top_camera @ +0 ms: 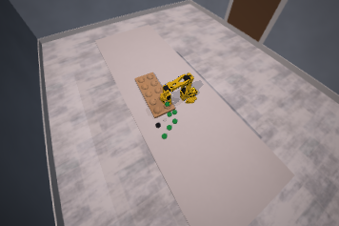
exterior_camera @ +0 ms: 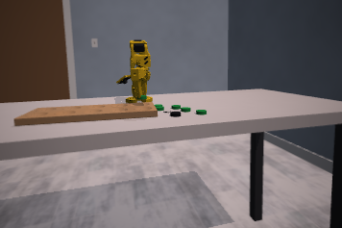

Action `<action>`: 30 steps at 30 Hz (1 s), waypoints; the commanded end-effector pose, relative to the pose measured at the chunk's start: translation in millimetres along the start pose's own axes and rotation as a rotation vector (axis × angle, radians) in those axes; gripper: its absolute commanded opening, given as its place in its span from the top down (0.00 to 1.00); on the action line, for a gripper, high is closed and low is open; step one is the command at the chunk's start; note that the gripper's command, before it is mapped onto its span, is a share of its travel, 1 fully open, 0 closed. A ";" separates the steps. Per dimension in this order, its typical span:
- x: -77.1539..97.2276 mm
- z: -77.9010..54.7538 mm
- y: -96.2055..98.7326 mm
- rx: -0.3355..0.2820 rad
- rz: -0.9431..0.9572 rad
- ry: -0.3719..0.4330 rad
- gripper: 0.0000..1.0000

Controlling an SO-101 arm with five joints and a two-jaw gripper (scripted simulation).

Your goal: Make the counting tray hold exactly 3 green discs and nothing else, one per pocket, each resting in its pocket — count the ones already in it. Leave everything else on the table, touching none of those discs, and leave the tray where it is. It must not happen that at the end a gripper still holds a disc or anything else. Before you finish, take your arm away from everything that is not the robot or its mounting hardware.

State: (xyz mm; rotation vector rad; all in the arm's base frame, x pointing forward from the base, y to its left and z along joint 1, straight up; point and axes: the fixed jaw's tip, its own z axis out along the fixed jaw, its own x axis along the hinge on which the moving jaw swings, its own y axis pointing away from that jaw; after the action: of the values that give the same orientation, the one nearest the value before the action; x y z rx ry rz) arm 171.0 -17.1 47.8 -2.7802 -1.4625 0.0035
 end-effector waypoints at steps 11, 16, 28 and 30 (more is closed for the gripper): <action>0.2 -1.8 5.1 -0.050 0.003 0.030 1.00; 0.2 -1.8 5.1 -0.050 0.003 0.030 1.00; 0.5 2.6 5.5 -0.050 0.003 0.030 1.00; 0.5 5.0 5.6 -0.050 0.003 0.030 1.00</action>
State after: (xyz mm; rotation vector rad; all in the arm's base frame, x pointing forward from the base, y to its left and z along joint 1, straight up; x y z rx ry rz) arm 169.4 -18.8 38.0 -2.7863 -1.4597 -0.0065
